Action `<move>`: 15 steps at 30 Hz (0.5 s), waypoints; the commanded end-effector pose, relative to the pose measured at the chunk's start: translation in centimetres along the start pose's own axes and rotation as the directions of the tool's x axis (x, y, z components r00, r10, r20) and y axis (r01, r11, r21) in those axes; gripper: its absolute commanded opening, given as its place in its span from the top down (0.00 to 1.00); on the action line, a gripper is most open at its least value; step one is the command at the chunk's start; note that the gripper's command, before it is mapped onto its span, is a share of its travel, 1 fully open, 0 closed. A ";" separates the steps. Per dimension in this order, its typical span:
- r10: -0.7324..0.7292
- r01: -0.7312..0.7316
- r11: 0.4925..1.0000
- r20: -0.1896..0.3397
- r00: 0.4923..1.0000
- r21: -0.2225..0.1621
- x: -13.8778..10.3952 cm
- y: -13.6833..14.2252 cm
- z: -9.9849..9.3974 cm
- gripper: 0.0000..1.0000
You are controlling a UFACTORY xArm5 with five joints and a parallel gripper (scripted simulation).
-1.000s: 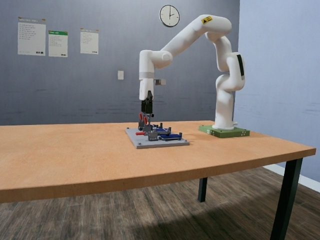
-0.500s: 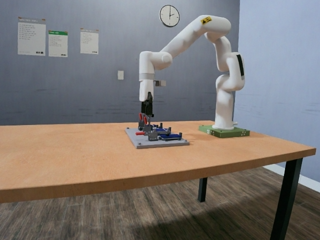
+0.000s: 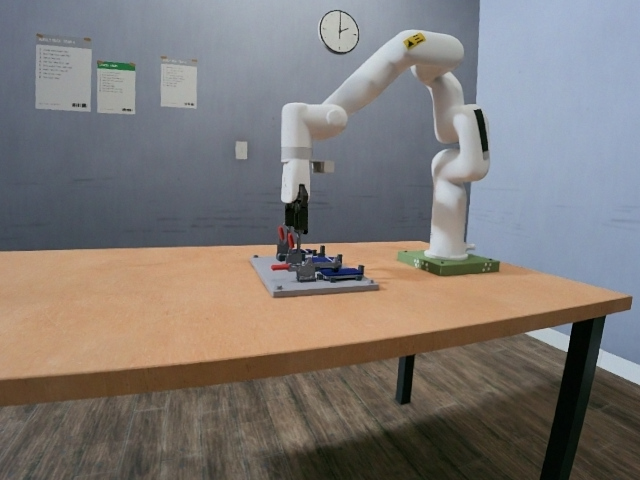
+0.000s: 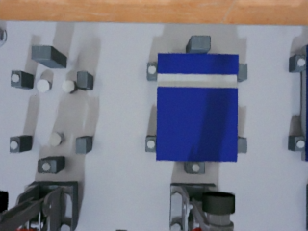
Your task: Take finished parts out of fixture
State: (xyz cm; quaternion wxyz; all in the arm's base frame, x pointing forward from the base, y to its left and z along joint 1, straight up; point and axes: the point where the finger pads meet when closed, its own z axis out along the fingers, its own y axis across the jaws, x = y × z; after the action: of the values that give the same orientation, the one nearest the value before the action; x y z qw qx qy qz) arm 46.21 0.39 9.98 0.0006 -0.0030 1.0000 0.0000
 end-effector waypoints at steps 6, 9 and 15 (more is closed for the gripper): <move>0.000 0.000 1.000 0.004 1.000 0.000 1.4 0.0 -0.1 0.00; 0.000 0.000 1.000 0.004 1.000 0.000 2.4 0.0 -0.1 0.00; 0.000 0.000 1.000 0.004 1.000 0.000 4.4 0.0 -0.1 0.00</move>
State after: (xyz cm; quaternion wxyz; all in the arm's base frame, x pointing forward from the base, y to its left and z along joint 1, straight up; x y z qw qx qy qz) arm 42.61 0.38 9.94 0.0002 -0.0030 1.0000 0.0000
